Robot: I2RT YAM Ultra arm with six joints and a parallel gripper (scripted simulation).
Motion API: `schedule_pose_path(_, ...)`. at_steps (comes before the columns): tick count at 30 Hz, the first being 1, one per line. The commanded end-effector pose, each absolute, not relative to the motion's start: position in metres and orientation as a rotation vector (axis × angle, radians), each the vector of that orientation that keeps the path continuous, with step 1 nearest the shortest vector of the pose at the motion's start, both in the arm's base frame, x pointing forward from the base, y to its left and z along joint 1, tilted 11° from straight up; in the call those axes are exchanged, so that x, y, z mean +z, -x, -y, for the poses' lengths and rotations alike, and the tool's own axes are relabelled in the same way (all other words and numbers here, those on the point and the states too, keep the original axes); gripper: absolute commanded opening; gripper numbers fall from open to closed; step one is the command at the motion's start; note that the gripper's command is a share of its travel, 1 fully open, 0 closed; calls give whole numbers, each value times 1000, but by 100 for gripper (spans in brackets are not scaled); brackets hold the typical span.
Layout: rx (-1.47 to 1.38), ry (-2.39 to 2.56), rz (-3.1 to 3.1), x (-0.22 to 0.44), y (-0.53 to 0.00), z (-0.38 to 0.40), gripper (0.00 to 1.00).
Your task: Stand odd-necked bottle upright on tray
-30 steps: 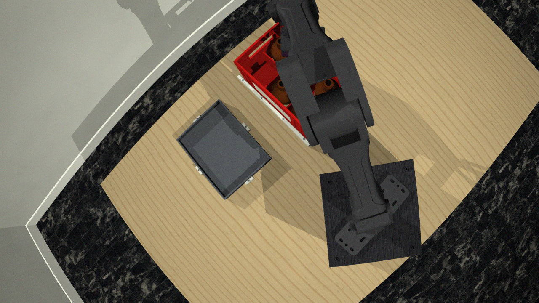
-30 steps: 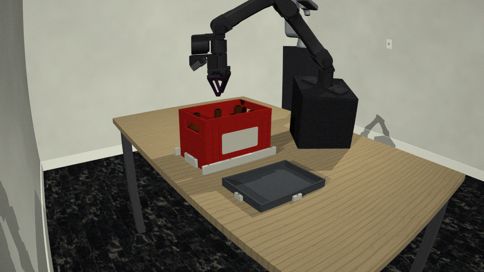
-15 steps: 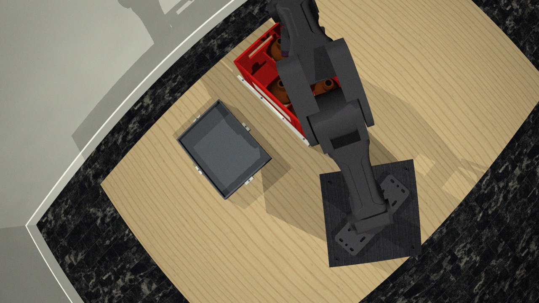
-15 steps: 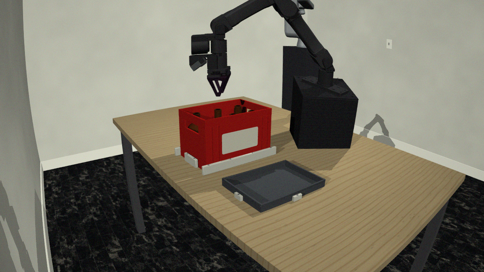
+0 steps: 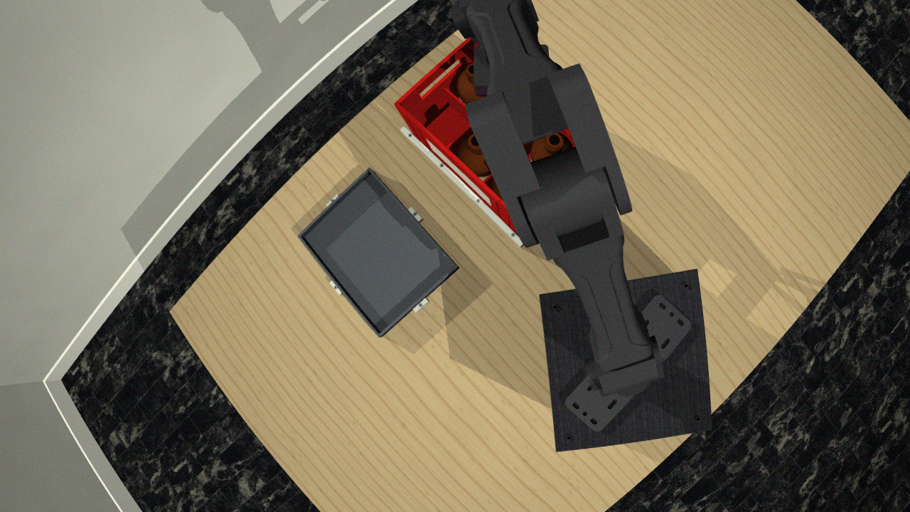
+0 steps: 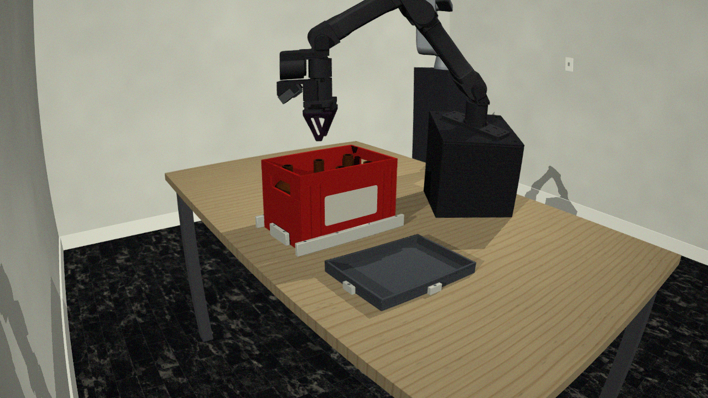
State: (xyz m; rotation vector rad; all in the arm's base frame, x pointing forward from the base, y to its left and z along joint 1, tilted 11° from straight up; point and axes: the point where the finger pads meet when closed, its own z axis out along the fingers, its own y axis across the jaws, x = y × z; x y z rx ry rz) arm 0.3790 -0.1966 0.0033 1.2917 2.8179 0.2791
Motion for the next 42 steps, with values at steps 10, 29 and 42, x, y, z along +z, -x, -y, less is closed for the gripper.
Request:
schedule_pose_path(10,266,-1271,-2750,17,-392,205,61)
schedule_pose_path(29,279,-1287,-2797,-19,-387,192,61)
schedule_pose_path(42,279,-1290,-2799,-32,-388,190,61)
